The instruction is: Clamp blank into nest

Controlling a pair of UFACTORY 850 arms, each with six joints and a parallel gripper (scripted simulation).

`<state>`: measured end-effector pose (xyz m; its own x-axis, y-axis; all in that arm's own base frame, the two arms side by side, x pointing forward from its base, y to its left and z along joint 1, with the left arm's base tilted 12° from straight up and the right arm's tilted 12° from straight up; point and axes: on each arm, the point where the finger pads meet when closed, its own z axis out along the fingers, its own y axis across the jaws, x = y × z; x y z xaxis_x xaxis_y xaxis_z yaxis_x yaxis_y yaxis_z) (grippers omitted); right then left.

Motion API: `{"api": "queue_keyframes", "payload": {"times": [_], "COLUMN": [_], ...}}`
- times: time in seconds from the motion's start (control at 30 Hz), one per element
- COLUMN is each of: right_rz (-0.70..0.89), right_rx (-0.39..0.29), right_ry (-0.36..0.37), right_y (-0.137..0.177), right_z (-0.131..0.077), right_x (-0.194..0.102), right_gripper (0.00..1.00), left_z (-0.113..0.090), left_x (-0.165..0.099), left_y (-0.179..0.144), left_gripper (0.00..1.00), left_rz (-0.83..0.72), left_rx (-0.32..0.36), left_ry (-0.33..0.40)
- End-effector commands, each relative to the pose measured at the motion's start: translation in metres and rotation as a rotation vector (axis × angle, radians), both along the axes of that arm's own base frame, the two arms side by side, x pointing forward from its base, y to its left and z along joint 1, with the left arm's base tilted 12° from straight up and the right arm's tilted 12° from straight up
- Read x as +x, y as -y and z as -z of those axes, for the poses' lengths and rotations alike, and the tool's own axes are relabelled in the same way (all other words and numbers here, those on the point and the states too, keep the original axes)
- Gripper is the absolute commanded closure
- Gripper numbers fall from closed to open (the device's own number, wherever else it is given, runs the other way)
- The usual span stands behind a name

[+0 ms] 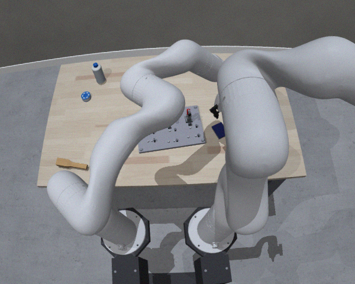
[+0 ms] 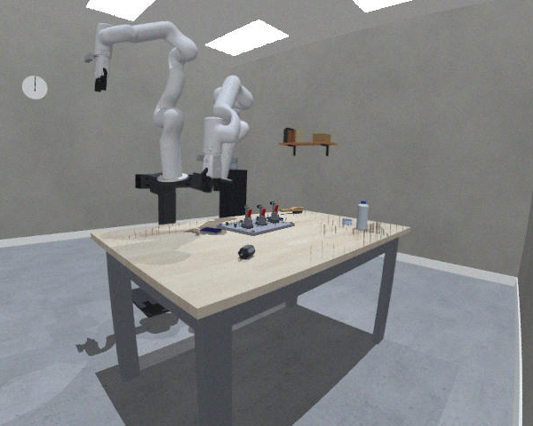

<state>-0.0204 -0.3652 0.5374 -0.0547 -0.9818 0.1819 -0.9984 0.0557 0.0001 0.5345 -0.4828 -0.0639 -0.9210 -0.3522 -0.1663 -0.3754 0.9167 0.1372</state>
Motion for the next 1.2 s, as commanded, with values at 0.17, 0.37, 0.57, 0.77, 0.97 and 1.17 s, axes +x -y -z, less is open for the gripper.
{"api": "queue_keyframes", "payload": {"times": [0.17, 0.37, 0.57, 0.77, 0.97, 1.17], "right_rz": [0.0, 0.0, 0.0, 0.0, 0.0, 0.0], "right_rx": [-0.002, -0.002, -0.002, -0.002, -0.002, -0.002], "right_ry": [0.0, 0.0, 0.0, 0.0, 0.0, 0.0], "right_y": [0.0, 0.0, 0.0, 0.0, 0.0, 0.0], "right_z": [-0.001, -0.001, -0.001, -0.001, -0.001, -0.001], "right_x": [0.0, 0.0, 0.0, 0.0, 0.0, 0.0], "right_gripper": [0.0, 0.0, 0.0, 0.0, 0.0, 0.0], "left_z": [0.019, 0.037, 0.058, 0.071, 0.09, 0.107], "left_x": [0.003, 0.005, 0.007, 0.009, 0.011, 0.013], "left_y": [-0.003, -0.006, -0.01, -0.013, -0.016, -0.02], "left_gripper": [0.0, 0.0, 0.0, 0.0, 0.0, 0.0], "left_rz": [0.0, 0.0, 0.0, 0.0, 0.0, 0.0], "left_rx": [-0.002, -0.002, -0.002, -0.002, -0.002, -0.002], "left_ry": [0.002, 0.002, 0.002, 0.002, 0.002, 0.002]}}
